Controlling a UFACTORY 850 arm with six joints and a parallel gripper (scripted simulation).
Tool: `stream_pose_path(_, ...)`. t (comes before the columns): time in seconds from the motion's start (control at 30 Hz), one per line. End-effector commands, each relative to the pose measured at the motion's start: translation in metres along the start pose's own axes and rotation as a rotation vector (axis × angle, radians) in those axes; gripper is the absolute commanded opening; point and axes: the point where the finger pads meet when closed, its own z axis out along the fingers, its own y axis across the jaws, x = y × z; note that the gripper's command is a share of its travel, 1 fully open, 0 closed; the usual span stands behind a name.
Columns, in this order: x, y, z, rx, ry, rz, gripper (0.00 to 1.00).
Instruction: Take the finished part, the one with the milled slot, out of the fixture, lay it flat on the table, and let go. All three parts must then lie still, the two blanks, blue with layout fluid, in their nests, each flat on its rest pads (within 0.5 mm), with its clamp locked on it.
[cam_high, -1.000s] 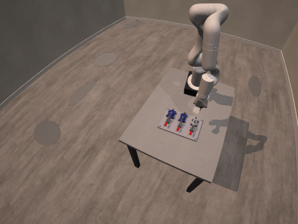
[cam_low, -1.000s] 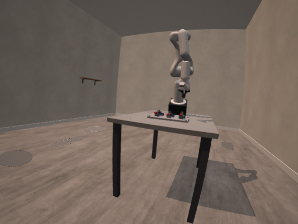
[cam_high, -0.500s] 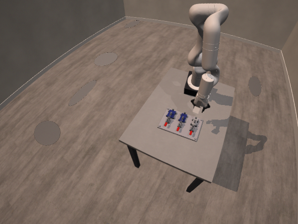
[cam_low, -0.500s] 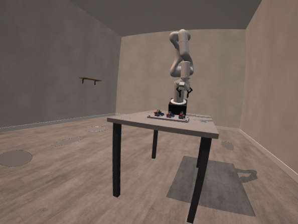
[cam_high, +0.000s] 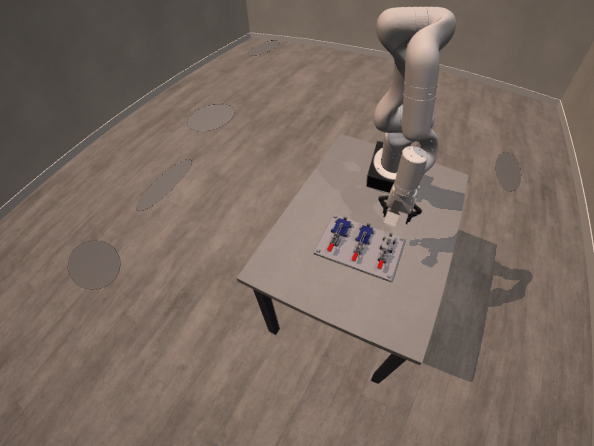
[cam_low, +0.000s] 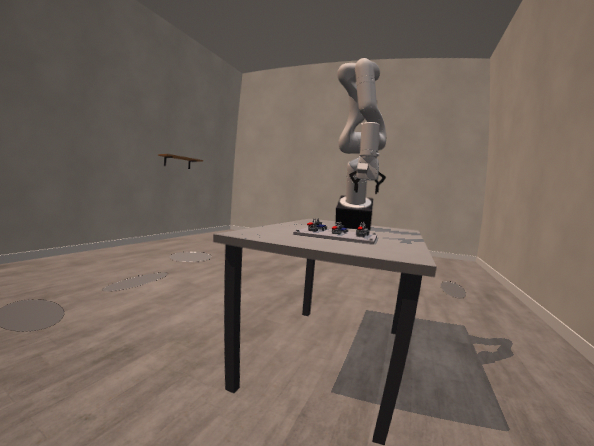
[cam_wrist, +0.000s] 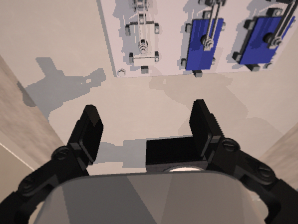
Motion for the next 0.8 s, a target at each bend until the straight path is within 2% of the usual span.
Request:
stream_pose_path(0.0, 0.0006, -0.0002, -0.0003, 0.000, 0.001, 0.000, 1.00)
stream_pose_path(0.63, 0.0006, -0.0002, -0.0003, 0.000, 0.001, 0.000, 1.00)
stream_pose_path(0.67, 0.0006, -0.0002, -0.0003, 0.000, 0.001, 0.000, 0.47)
stream_pose_path(0.77, 0.0006, -0.0002, -0.0003, 0.000, 0.001, 0.000, 0.47)
